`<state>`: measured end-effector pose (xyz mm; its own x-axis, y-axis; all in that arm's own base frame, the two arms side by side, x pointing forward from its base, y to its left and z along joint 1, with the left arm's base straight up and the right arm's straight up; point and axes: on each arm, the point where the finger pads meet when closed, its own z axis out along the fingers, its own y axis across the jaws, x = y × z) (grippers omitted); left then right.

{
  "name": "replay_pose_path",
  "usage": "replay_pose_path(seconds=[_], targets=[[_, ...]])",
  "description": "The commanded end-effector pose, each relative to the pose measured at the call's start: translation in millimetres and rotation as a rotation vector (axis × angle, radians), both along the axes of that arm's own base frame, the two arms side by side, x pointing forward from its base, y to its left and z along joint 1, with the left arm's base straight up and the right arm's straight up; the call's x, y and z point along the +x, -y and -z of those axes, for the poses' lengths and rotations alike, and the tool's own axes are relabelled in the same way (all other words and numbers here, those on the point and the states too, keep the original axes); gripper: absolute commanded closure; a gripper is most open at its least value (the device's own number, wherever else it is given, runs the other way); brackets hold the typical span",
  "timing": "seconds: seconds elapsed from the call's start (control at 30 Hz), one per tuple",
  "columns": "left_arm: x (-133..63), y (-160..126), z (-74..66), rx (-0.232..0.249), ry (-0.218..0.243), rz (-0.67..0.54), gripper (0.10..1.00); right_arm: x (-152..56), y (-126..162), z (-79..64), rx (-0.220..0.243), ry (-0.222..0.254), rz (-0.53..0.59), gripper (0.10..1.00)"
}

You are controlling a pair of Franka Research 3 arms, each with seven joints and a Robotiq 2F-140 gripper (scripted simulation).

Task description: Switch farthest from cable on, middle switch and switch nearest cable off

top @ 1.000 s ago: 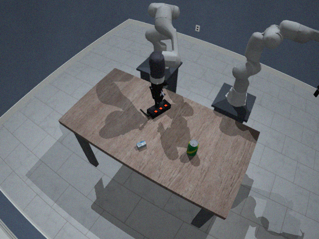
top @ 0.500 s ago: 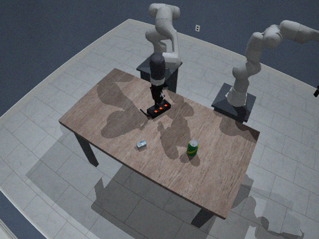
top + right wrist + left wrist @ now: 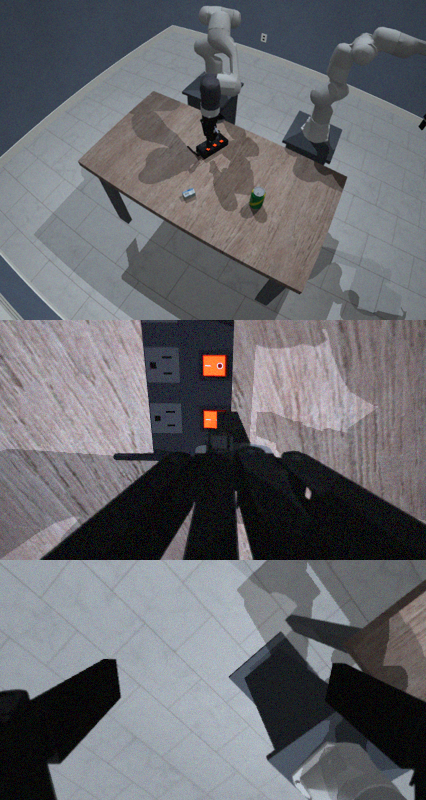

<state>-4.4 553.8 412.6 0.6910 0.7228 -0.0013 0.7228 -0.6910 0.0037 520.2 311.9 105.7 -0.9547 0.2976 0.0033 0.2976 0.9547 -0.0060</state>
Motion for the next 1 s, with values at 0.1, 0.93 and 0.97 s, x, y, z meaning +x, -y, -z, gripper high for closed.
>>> replay_pose_path(seconds=[0.1,0.93,0.97], targets=[[0.0,0,-0.1,0.0,0.0,0.0,0.098,1,-2,8.8,0.005,0.005,0.007,0.999],[0.0,0,-0.1,0.0,0.0,0.0,0.098,1,-2,21.4,0.005,0.005,0.007,0.999],[0.0,0,-0.1,0.0,0.0,0.0,0.098,1,-2,21.4,0.005,0.005,0.007,0.999]])
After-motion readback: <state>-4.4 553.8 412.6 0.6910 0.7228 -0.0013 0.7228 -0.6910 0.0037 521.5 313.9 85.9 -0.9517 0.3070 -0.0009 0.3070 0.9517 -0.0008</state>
